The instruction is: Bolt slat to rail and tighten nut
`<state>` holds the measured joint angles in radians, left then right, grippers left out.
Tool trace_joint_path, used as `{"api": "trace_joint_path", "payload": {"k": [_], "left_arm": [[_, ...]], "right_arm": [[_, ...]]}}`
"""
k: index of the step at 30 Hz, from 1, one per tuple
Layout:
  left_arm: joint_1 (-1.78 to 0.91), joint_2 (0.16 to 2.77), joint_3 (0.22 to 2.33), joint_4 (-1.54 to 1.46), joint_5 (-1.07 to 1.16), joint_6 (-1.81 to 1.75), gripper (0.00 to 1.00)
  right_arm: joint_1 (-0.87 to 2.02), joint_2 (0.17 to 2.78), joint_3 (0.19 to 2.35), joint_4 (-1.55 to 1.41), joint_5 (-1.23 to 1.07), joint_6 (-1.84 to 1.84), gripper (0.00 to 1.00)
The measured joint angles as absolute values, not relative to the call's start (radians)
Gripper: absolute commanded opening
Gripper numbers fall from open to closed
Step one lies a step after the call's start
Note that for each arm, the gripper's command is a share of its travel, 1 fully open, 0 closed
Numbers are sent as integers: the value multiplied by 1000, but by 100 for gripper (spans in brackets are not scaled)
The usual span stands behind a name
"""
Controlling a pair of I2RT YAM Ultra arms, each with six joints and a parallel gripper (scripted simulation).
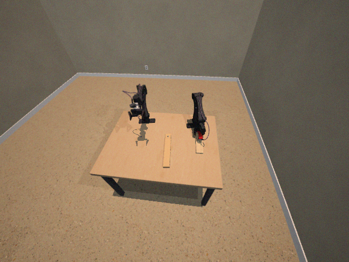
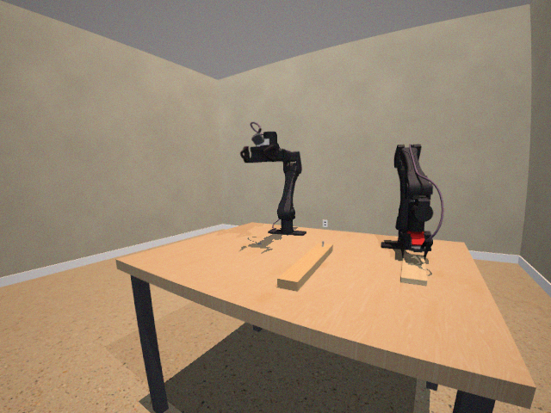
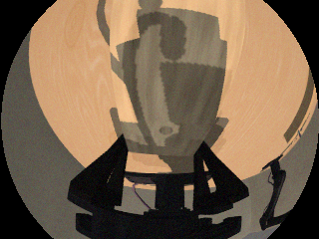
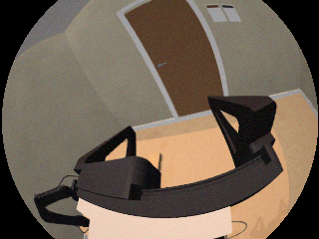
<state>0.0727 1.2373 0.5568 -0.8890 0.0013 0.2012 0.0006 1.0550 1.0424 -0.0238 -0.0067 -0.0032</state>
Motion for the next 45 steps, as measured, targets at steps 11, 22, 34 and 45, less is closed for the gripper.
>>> {"api": "trace_joint_path", "payload": {"k": [11, 22, 34, 45], "left_arm": [[73, 1237, 557, -889, 1, 201, 72], [72, 1237, 557, -889, 1, 201, 72], [72, 1237, 587, -942, 1, 201, 72], [72, 1237, 626, -1009, 1, 201, 72]], "right_arm": [[1, 1055, 1042, -24, -7, -3, 100], [1, 1055, 1042, -24, -7, -3, 100], [1, 1055, 1042, -24, -7, -3, 100], [1, 1055, 1042, -24, -7, -3, 100]]}}
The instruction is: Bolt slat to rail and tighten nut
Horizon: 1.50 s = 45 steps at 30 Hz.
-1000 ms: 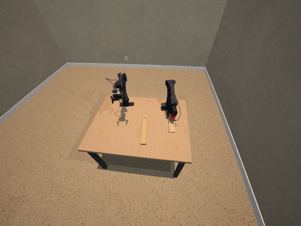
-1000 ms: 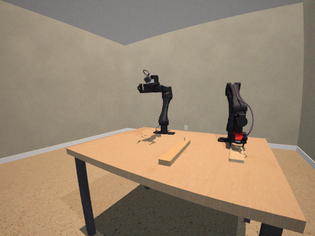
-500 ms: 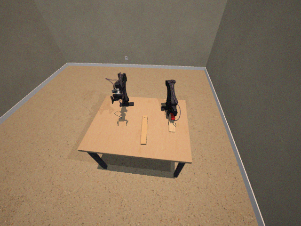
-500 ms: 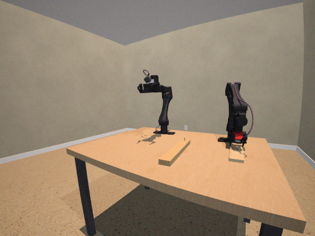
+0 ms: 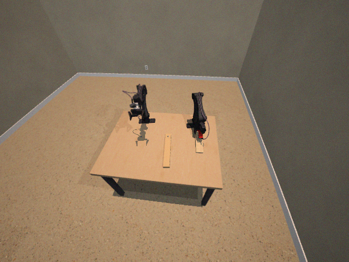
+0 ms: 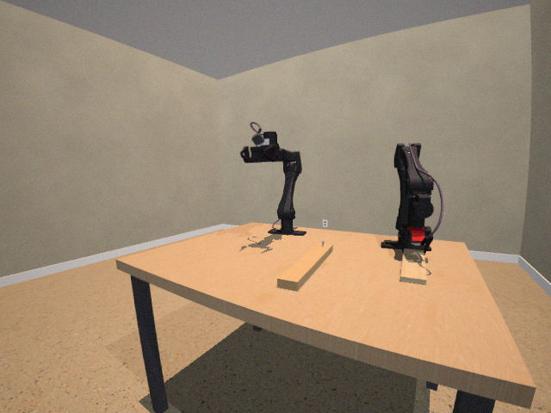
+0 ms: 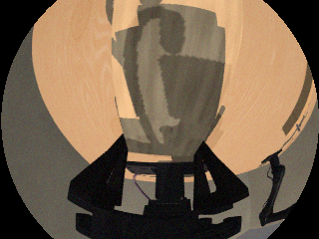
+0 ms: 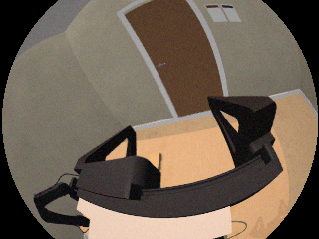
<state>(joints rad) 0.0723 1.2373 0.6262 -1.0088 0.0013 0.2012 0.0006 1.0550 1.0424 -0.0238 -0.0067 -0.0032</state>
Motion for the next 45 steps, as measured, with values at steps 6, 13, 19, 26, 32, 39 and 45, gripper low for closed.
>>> {"api": "trace_joint_path", "payload": {"k": [6, 13, 19, 26, 32, 39, 45], "left_arm": [[72, 1223, 649, -1047, 1, 201, 72], [72, 1214, 673, -1084, 1, 201, 72], [72, 1204, 700, -1119, 1, 201, 72], [72, 1196, 723, -1153, 1, 201, 72], [72, 1186, 747, -1187, 1, 201, 72], [72, 1173, 766, -1208, 1, 201, 72], [72, 1173, 766, -1209, 1, 201, 72]], "right_arm": [[1, 1055, 1042, -24, -7, -3, 100], [1, 1055, 1042, -24, -7, -3, 100], [1, 1055, 1042, -24, -7, -3, 100], [1, 1055, 1042, -24, -7, -3, 100], [1, 1055, 1042, -24, -7, -3, 100], [1, 1055, 1042, -24, -7, -3, 100], [1, 1055, 1042, -24, -7, -3, 100]]}}
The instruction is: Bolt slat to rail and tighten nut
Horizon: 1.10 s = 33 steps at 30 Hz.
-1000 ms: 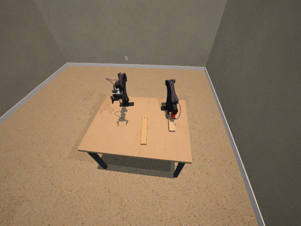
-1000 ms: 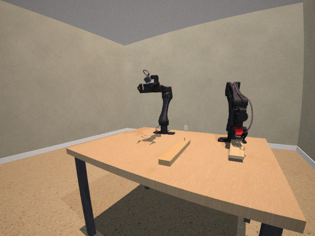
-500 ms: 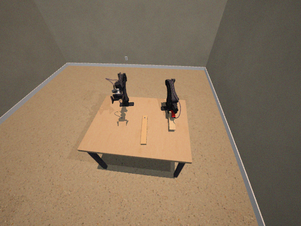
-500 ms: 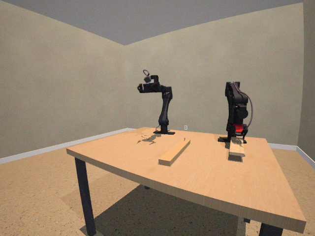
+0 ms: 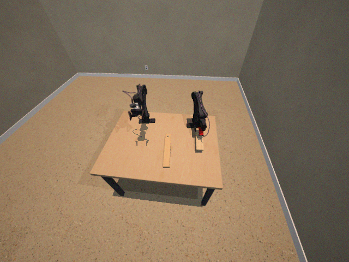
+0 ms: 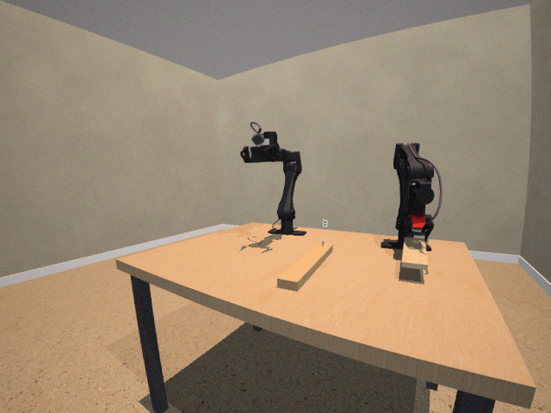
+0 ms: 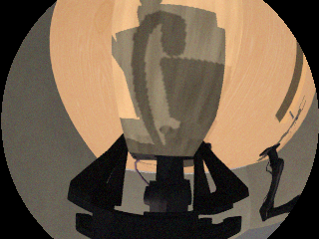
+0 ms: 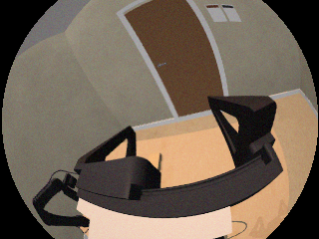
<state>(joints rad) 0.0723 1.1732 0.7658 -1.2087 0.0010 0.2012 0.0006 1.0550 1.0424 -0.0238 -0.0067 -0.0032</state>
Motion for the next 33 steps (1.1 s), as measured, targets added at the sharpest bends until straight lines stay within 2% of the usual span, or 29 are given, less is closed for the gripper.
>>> {"api": "trace_joint_path", "payload": {"k": [16, 33], "left_arm": [[60, 1174, 770, -1213, -1, 192, 72], [-221, 1317, 935, -1217, 6, -62, 72]], "right_arm": [[1, 1055, 1042, -24, -7, -3, 100], [1, 1055, 1042, -24, -7, -3, 100]]}}
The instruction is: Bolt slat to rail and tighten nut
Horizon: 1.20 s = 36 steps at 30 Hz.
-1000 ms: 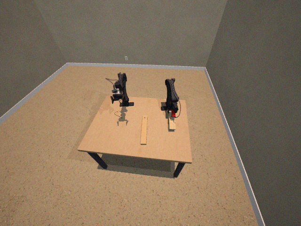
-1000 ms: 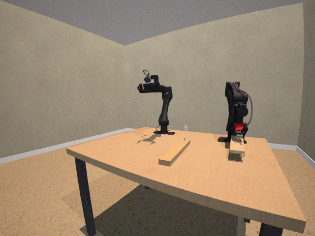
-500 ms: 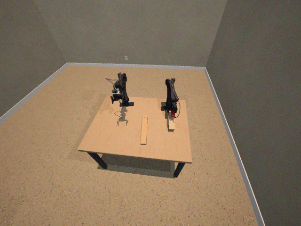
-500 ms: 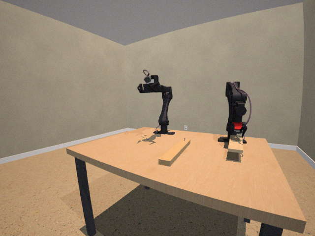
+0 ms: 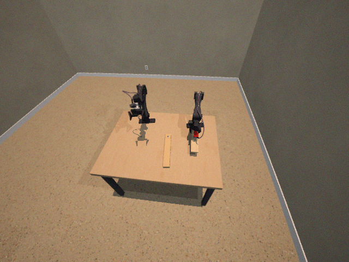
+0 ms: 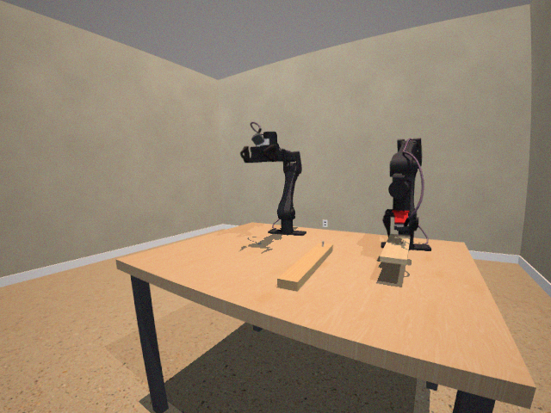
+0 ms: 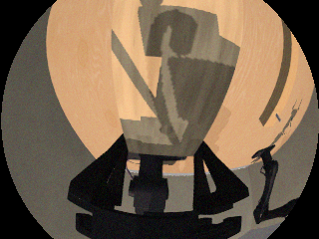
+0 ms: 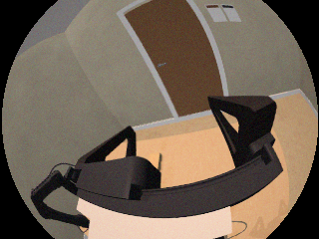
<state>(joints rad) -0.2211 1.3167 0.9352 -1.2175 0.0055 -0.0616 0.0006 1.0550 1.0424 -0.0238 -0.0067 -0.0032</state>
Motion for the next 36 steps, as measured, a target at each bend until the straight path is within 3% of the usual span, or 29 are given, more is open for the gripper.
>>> {"api": "trace_joint_path", "payload": {"k": [36], "left_arm": [[-752, 1642, 1245, -1205, 18, -621, 72]], "right_arm": [[1, 1055, 1042, -24, -7, -3, 100]]}}
